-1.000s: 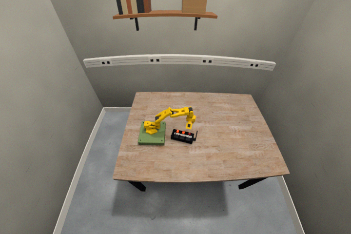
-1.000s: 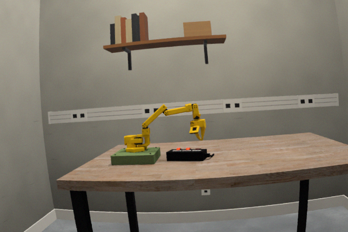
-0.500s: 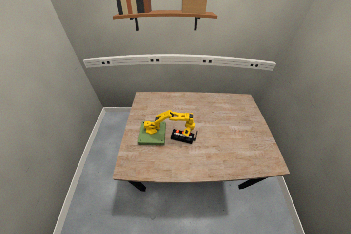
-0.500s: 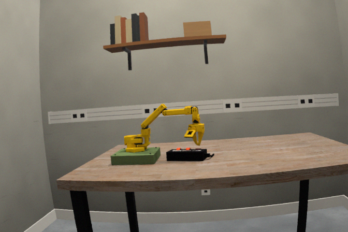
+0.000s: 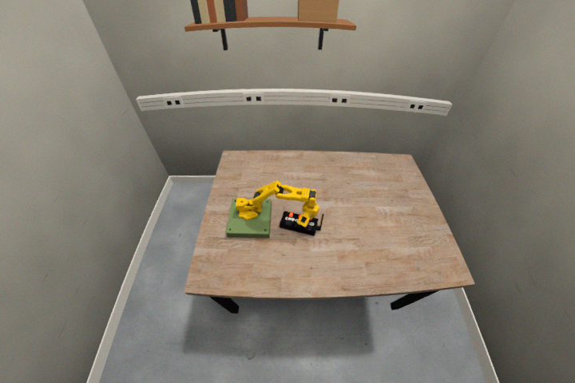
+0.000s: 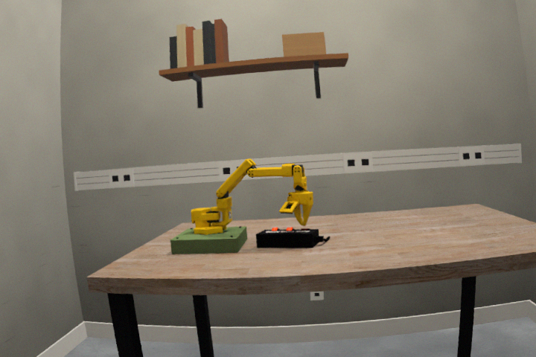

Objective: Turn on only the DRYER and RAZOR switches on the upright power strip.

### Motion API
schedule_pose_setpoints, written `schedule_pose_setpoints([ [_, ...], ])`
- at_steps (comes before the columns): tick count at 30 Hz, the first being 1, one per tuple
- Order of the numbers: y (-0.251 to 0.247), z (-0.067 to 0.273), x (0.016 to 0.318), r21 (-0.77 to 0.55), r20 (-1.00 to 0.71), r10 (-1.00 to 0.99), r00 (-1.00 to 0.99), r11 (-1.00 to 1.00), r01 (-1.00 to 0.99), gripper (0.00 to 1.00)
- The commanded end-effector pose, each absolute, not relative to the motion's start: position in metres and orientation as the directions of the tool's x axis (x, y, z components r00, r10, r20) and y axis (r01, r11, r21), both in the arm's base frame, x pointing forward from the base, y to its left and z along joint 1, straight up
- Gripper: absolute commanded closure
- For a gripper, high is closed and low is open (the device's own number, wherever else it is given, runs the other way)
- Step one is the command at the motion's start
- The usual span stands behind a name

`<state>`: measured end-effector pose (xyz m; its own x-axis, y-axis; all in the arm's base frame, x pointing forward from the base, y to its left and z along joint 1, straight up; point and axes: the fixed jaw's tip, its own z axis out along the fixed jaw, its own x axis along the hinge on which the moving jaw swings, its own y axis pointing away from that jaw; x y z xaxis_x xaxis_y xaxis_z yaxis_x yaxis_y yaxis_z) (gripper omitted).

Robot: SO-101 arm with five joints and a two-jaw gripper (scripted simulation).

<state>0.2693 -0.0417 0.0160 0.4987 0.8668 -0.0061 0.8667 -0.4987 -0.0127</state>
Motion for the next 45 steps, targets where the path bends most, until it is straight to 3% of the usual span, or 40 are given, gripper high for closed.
schedule_pose_setpoints([
  [1,-0.0446,0.0214,0.2707,0.003,0.001,0.867,0.499,-0.499,0.867,1.00],
  [45,-0.0467,0.0189,0.2683,0.003,0.001,0.862,0.507,-0.507,0.862,1.00],
])
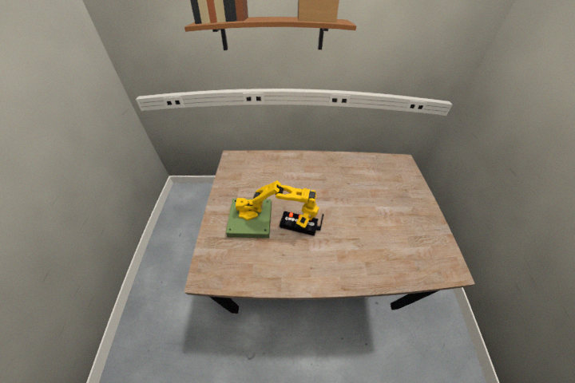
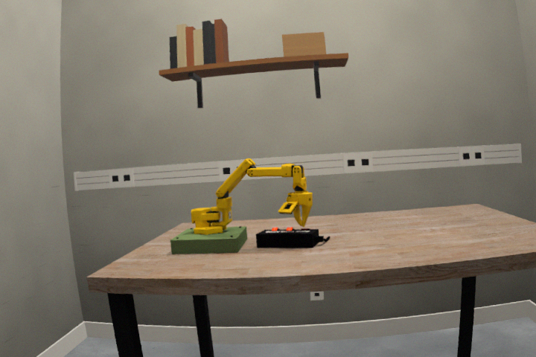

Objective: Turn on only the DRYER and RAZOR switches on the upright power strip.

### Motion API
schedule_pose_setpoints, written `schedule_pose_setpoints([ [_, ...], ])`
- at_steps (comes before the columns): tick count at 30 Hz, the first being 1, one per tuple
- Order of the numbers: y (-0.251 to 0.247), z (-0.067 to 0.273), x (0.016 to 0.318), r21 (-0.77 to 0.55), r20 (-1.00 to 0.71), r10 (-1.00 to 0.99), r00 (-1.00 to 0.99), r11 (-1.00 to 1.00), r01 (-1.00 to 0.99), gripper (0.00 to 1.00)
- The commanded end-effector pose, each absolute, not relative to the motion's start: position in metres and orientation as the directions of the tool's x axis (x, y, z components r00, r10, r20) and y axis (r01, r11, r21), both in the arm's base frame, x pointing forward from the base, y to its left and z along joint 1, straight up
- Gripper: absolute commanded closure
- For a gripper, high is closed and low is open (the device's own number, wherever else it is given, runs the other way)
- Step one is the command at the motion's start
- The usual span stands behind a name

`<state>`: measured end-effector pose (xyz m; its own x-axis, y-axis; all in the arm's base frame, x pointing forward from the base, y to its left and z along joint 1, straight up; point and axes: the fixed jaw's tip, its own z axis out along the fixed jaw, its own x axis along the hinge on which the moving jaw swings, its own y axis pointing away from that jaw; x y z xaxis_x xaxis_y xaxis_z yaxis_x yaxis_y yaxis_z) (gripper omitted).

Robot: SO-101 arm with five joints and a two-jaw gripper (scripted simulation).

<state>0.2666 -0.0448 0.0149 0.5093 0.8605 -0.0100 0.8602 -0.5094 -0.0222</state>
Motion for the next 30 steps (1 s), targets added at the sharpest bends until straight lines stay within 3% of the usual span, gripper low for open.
schedule_pose_setpoints([
  [1,-0.0467,0.0189,0.2683,0.003,0.001,0.862,0.507,-0.507,0.862,1.00],
  [30,-0.0471,0.0253,0.2712,0.003,0.001,0.862,0.506,-0.506,0.862,1.00],
])
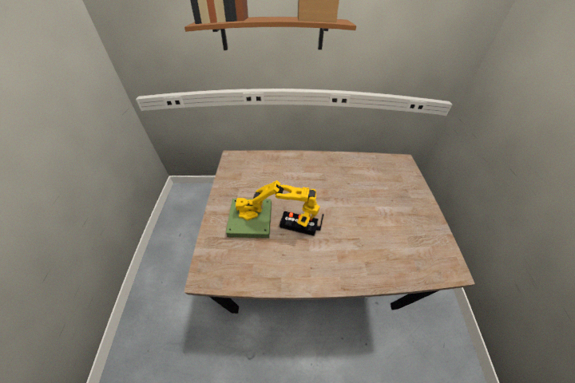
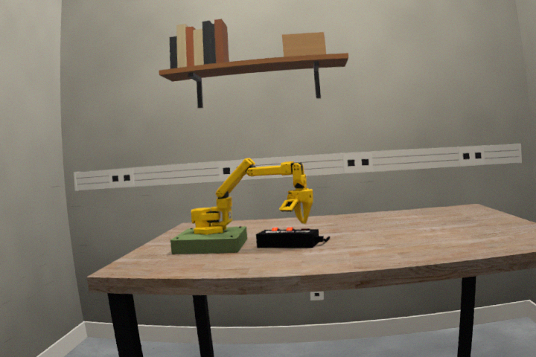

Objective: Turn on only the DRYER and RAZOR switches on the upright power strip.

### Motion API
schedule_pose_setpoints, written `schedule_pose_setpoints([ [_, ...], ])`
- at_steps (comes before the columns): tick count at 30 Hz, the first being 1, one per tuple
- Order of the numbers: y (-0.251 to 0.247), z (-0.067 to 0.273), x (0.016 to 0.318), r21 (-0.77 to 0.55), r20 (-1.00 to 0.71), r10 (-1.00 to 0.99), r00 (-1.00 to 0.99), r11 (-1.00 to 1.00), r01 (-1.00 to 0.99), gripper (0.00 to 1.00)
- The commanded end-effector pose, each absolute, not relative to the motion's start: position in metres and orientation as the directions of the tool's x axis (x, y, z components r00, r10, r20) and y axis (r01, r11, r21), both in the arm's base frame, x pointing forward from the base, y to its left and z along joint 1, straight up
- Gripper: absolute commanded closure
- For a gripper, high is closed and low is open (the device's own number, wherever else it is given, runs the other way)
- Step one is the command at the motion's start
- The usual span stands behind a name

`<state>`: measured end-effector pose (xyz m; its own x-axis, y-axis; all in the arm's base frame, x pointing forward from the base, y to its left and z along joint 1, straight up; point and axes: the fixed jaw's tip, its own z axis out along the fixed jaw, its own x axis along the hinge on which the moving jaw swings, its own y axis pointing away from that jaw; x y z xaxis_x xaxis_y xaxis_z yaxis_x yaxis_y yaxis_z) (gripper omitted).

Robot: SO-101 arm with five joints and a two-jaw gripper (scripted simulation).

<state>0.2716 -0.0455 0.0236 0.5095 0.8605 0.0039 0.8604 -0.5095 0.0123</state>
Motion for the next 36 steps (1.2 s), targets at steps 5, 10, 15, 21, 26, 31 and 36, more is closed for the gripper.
schedule_pose_setpoints([
  [5,-0.0471,0.0257,0.2713,0.003,0.001,0.862,0.506,-0.506,0.862,1.00],
  [10,-0.0471,0.0257,0.2713,0.003,0.001,0.862,0.506,-0.506,0.862,1.00],
  [15,-0.0471,0.0257,0.2713,0.003,0.001,0.862,0.506,-0.506,0.862,1.00],
  [21,-0.0471,0.0257,0.2713,0.003,0.001,0.862,0.506,-0.506,0.862,1.00],
  [26,-0.0471,0.0255,0.2713,0.003,0.001,0.862,0.506,-0.506,0.862,1.00],
  [31,-0.0472,0.0244,0.2714,0.003,0.001,0.862,0.506,-0.506,0.862,1.00],
  [36,-0.0472,0.0222,0.2714,0.003,0.001,0.862,0.506,-0.506,0.862,1.00],
])
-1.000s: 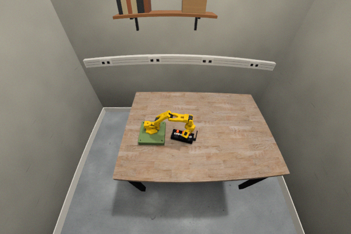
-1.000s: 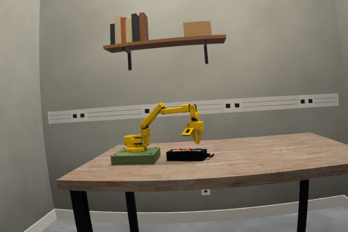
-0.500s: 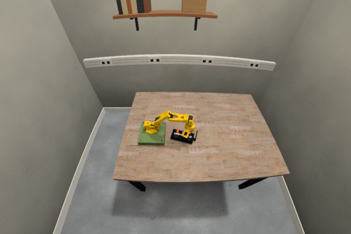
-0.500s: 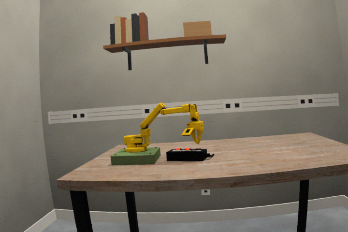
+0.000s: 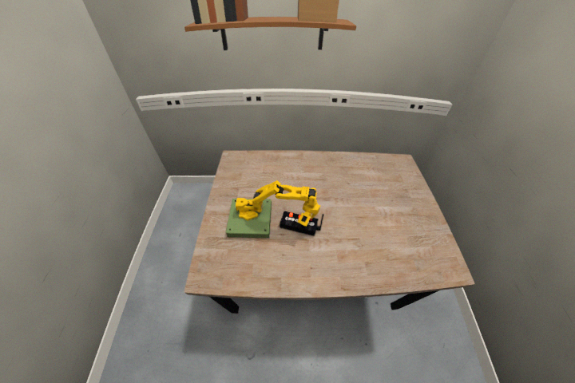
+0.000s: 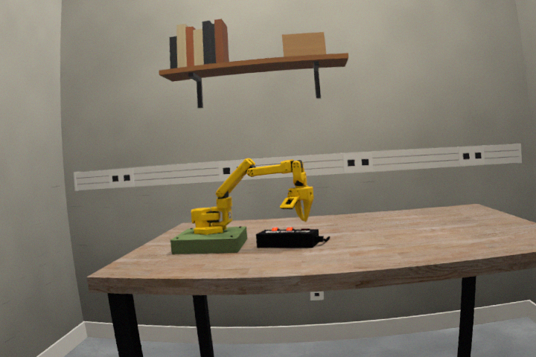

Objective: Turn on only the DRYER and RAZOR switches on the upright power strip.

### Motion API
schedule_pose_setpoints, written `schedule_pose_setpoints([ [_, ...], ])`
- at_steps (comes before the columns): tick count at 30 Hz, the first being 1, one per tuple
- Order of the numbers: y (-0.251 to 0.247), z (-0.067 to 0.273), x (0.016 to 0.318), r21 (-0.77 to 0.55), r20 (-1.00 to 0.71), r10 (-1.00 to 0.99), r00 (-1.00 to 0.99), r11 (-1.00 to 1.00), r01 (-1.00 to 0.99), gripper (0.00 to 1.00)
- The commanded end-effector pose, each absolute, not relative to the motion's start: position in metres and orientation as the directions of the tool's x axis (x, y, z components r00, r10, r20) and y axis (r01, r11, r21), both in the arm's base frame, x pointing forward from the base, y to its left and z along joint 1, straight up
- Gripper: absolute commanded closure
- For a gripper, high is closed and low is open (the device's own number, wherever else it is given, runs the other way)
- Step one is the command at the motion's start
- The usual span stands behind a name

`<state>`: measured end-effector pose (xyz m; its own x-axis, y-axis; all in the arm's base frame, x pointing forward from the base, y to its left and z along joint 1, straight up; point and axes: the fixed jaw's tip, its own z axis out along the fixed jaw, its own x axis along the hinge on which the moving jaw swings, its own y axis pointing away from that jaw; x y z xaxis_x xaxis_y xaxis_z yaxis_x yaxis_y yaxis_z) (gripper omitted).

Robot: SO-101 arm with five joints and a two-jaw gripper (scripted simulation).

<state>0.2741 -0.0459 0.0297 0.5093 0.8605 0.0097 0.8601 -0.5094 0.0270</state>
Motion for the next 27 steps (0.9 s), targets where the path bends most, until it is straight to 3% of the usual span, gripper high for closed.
schedule_pose_setpoints([
  [1,-0.0472,0.0217,0.2714,0.003,0.001,0.862,0.506,-0.506,0.862,1.00],
  [27,-0.0470,0.0132,0.2700,0.003,0.001,0.862,0.506,-0.506,0.862,1.00],
])
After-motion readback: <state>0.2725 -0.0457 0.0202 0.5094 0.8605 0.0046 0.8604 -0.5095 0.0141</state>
